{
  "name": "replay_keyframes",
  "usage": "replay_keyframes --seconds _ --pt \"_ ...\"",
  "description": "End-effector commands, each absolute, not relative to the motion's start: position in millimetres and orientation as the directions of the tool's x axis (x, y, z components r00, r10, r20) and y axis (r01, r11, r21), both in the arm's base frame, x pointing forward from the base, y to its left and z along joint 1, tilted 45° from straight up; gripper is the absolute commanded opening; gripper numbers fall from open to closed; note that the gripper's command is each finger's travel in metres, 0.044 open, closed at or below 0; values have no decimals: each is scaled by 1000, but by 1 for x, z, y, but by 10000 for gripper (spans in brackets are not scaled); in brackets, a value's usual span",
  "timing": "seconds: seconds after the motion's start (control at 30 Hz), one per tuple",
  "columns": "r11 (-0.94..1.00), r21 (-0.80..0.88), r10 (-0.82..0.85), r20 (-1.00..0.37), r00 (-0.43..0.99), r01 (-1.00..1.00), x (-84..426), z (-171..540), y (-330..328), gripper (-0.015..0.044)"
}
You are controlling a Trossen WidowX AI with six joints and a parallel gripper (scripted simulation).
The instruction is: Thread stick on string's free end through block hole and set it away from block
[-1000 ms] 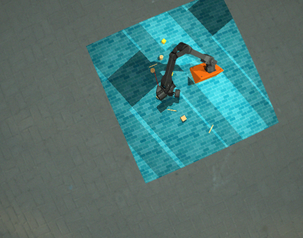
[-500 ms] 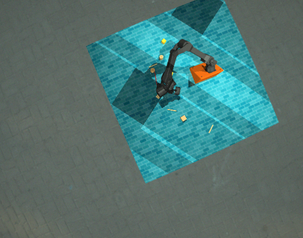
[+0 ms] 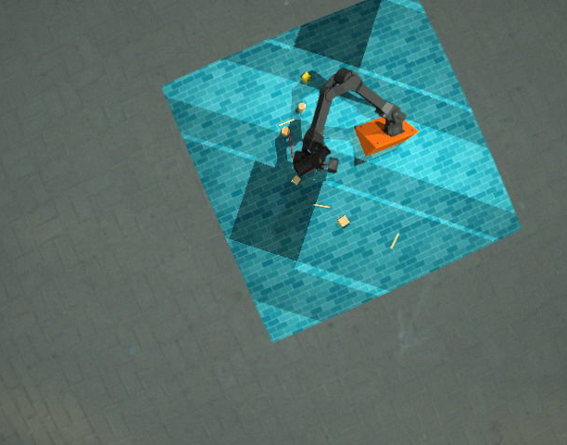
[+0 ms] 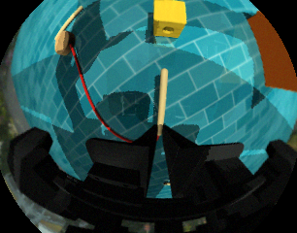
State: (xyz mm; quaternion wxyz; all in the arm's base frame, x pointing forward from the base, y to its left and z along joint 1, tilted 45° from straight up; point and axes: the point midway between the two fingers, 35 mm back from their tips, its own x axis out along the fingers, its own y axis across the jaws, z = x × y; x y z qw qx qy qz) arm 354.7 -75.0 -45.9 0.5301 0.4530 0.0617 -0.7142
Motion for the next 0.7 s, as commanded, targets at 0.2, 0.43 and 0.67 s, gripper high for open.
replay_keyframes --seconds 0.2,0.43,0.67 --pt "-427 397 -705 -709 -24 813 347 -36 -83 0" --pt "-426 397 -705 -708 -24 813 341 -31 -88 0" --pt "-426 397 -705 -708 -24 813 335 -27 -93 0"
